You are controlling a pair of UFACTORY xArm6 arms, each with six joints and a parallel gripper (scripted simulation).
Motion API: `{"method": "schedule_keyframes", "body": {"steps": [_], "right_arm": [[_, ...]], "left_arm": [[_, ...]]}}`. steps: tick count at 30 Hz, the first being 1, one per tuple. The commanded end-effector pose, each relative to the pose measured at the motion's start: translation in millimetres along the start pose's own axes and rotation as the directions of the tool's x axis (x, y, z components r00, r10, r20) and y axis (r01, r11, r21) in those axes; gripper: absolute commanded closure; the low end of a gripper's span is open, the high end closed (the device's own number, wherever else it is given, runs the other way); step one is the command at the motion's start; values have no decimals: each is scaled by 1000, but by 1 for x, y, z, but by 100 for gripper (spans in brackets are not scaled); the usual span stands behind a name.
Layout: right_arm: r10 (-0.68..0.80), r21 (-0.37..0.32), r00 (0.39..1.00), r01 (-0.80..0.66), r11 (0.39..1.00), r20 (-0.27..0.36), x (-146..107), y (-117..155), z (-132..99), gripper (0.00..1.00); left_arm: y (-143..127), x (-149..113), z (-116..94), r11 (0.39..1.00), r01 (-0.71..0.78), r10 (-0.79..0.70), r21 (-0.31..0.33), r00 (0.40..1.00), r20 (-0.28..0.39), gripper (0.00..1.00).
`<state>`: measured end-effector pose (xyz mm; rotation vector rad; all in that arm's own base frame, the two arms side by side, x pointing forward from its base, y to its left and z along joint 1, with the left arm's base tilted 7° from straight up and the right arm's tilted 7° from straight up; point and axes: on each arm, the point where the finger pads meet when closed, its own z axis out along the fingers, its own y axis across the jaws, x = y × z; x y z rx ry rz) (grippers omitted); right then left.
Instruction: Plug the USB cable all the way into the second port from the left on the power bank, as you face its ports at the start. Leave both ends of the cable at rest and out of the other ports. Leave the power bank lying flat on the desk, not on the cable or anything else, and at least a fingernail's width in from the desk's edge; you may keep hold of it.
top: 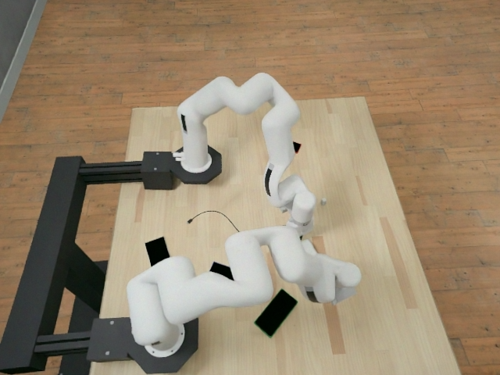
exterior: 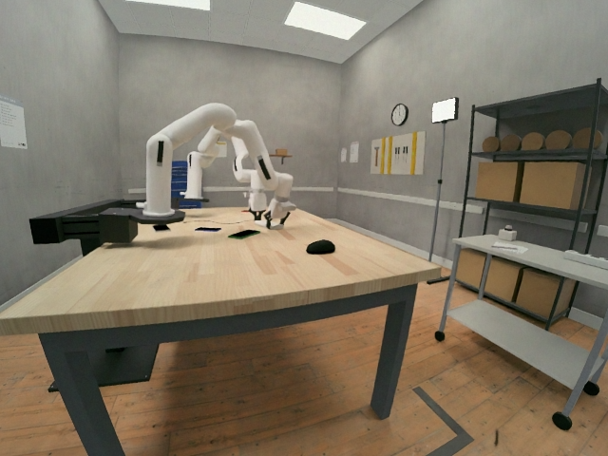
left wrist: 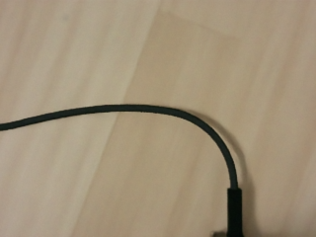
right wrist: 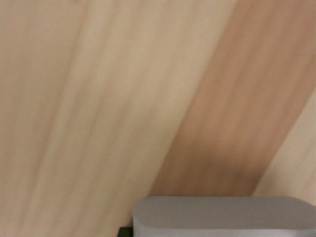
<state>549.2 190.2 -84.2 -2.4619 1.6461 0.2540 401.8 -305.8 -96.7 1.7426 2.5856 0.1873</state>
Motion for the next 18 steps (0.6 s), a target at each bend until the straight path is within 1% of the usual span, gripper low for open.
{"method": "schedule_keyframes", "body": {"steps": [1,18], "right_arm": [[-3,3,1000,3,1000,0,-2,-2,-1,100],[-3,4,1000,3,1000,0,-1,-2,-2,100]], "left_arm": [[1,-4,-3,1000,0,0,-4,1000,5,100],[2,-7,-3,1000,-1,1,-5,1000,1,100]]}}
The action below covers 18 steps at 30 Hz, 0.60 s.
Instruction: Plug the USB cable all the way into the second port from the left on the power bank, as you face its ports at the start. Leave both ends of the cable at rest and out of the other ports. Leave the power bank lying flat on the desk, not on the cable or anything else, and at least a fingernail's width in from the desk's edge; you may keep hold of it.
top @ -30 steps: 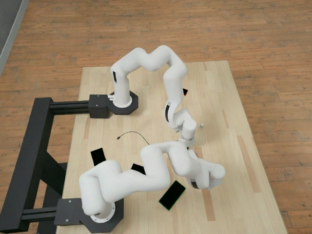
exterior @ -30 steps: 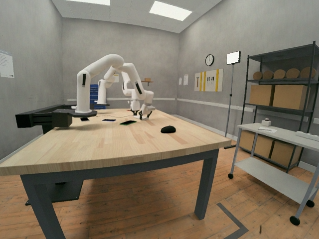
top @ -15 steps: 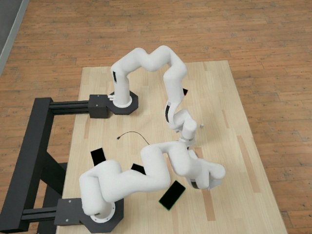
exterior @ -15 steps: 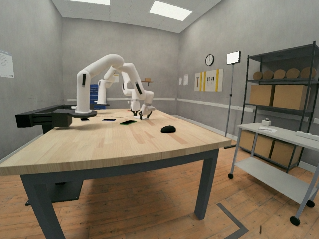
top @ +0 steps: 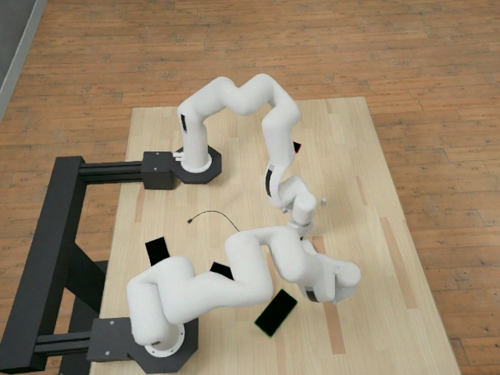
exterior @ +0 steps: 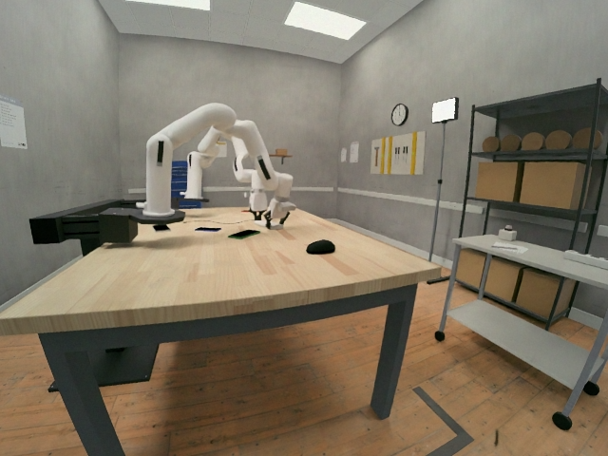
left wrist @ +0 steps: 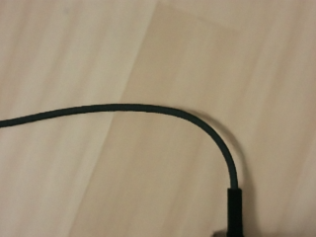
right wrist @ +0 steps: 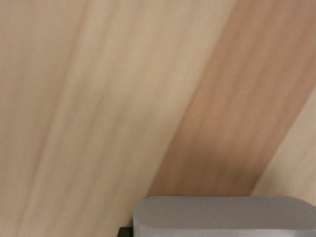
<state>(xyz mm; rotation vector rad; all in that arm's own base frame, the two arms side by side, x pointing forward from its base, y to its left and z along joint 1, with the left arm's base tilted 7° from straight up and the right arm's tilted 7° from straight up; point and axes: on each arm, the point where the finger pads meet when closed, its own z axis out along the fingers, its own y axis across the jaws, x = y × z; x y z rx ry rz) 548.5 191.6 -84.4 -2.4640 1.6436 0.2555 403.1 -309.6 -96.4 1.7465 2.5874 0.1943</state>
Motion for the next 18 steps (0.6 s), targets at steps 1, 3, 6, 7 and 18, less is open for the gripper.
{"method": "schedule_keyframes", "body": {"steps": [1,3,6,7,18], "right_arm": [[-1,5,1000,1,1000,-1,0,-2,-2,100],[-1,5,1000,1,1000,-1,0,-2,-2,100],[-1,5,1000,1,1000,-1,0,-2,-2,100],[-1,5,1000,1,1000,-1,0,-2,-2,100],[-2,4,1000,2,1000,0,0,-2,-2,100]], "left_arm": [[2,-3,-3,1000,1,-1,-3,1000,6,100],[2,-3,-3,1000,1,-1,-3,1000,6,100],[2,-3,-3,1000,1,-1,-3,1000,6,100],[2,-3,-3,1000,1,-1,-3,1000,6,100],[2,-4,-3,1000,4,-4,-3,1000,20,100]]}}
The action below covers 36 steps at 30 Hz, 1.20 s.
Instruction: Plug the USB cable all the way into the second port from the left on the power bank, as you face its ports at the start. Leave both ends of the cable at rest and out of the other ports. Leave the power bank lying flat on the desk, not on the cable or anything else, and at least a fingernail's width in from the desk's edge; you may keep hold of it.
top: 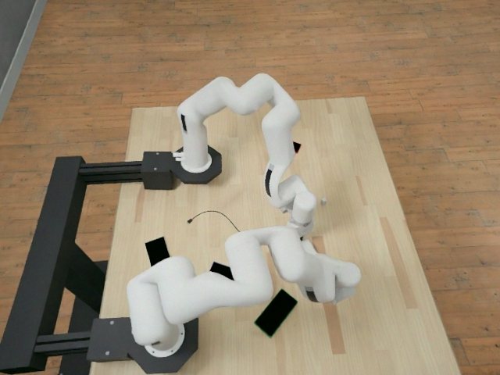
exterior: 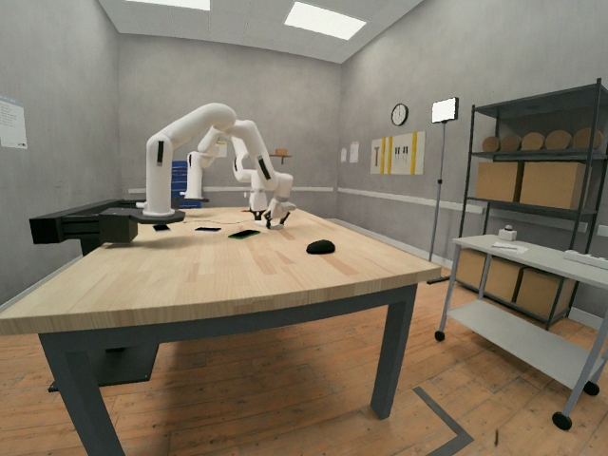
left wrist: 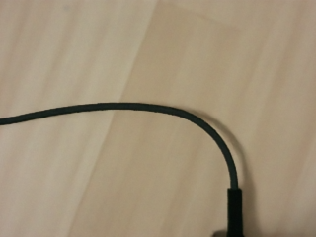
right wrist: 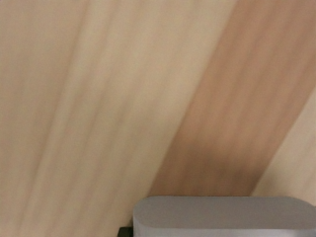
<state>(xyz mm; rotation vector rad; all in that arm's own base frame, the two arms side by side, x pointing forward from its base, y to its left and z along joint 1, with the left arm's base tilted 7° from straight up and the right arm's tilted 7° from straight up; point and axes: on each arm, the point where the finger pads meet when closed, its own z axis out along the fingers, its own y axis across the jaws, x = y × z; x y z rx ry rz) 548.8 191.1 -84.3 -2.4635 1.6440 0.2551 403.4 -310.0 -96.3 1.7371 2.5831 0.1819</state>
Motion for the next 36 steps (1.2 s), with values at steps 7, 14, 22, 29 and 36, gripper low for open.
{"method": "schedule_keyframes", "body": {"steps": [7,14,22,29,36], "right_arm": [[-1,5,1000,1,1000,-1,0,-2,-2,100],[-1,5,1000,1,1000,-1,0,-2,-2,100],[-1,5,1000,1,1000,-1,0,-2,-2,100],[-1,5,1000,1,1000,-1,0,-2,-2,100],[-1,5,1000,1,1000,-1,0,-2,-2,100]], "left_arm": [[1,-5,-4,1000,1,-1,-5,1000,6,100],[1,-4,-3,1000,1,-1,-3,1000,3,68],[1,-4,-3,1000,1,-1,-3,1000,3,68],[1,-4,-3,1000,1,-1,-3,1000,3,68],[1,-4,-12,1000,1,-1,-3,1000,3,68]]}}
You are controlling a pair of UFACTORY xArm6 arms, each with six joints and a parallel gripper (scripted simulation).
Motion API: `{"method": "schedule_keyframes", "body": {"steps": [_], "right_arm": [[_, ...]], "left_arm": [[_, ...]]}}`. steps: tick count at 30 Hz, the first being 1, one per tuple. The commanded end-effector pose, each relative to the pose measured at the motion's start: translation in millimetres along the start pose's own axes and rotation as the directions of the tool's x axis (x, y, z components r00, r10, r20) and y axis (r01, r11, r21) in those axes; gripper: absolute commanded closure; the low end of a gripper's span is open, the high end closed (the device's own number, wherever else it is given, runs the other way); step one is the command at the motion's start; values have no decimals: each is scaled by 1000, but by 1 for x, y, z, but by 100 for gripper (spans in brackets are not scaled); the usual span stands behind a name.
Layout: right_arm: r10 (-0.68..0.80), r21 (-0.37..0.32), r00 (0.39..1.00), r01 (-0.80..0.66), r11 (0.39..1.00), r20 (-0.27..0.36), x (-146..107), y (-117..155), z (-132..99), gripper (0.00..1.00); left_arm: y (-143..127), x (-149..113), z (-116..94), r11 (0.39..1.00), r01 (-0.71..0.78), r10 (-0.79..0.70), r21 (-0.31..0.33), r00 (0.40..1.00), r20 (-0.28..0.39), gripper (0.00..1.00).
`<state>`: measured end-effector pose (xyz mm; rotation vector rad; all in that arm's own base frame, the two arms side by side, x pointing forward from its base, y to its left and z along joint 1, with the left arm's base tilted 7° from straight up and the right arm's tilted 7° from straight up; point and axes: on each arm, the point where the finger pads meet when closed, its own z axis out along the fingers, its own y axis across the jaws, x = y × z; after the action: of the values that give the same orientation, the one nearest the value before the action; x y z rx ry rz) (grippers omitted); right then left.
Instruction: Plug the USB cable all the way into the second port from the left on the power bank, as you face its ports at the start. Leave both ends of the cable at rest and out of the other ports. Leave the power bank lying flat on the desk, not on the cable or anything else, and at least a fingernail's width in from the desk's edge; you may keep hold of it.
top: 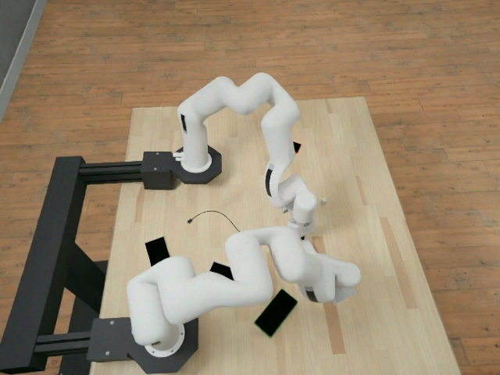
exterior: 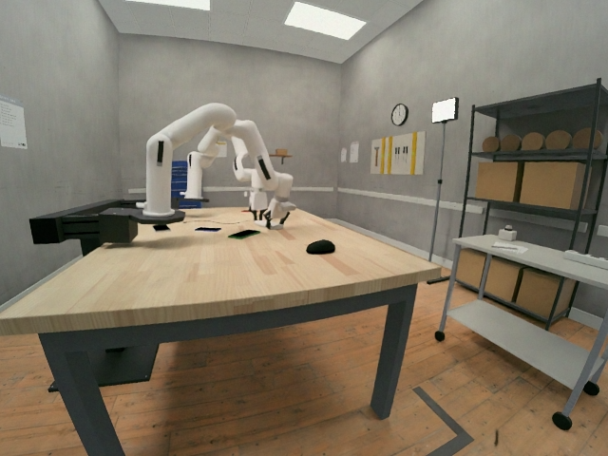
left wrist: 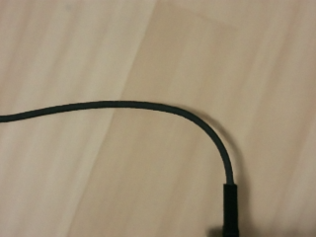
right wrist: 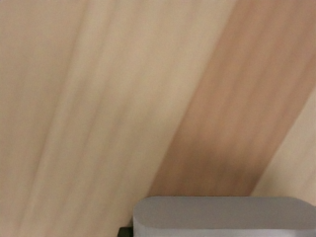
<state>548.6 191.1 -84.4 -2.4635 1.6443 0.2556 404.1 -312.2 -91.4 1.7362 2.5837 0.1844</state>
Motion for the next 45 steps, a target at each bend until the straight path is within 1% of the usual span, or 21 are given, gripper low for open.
{"method": "schedule_keyframes", "body": {"steps": [1,6,7,11,13,14,16,17,25,26,27,30,41,42,45], "right_arm": [[-1,5,1000,1,1000,-1,0,-2,-2,100],[-1,5,1000,1,1000,-1,0,-2,-2,100],[-1,5,1000,1,1000,-1,0,-2,-2,100],[-1,5,1000,1,1000,-1,0,-2,-2,100],[-1,5,1000,1,1000,-1,0,-2,-2,100],[-1,5,1000,1,1000,-1,0,-2,-2,100],[-1,5,1000,1,1000,-1,0,-2,-2,100],[-1,5,1000,1,1000,-1,0,-2,-2,100],[-1,5,1000,1,1000,-1,0,-2,-2,100],[-1,5,1000,1,1000,-1,0,-2,-2,100],[-1,5,1000,1,1000,-1,0,-2,-2,100],[-1,5,1000,1,1000,-1,0,-2,-2,100],[-1,5,1000,1,1000,-1,0,-2,-2,100],[-1,5,1000,1,1000,-1,0,-2,-2,0],[-1,5,1000,1,1000,-1,0,-2,-2,0]], "left_arm": [[1,-2,-9,1000,0,0,-2,1000,4,68],[1,-1,-7,1000,0,0,-2,1000,3,68],[1,-2,-21,1000,0,0,-3,1000,7,68],[2,-3,-42,1000,0,0,-4,1000,8,68],[1,-2,-50,1000,0,0,-3,1000,6,68],[1,-1,-43,1000,0,0,-2,1000,3,68],[1,-1,-43,1000,0,0,-2,1000,3,68],[1,-1,-56,1000,0,0,-3,1000,6,68],[1,-1,-91,1000,0,0,-2,1000,4,68],[1,-1,-90,1000,0,0,-1,1000,2,68],[0,0,-83,1000,0,0,-1,1000,1,68],[0,0,-80,1000,0,0,0,1000,0,68],[1,-1,-80,1000,0,0,-1,1000,1,68],[3,-1,-82,1000,20,-20,-1,1000,2,68],[11,4,-87,994,111,-111,0,994,0,68]]}}
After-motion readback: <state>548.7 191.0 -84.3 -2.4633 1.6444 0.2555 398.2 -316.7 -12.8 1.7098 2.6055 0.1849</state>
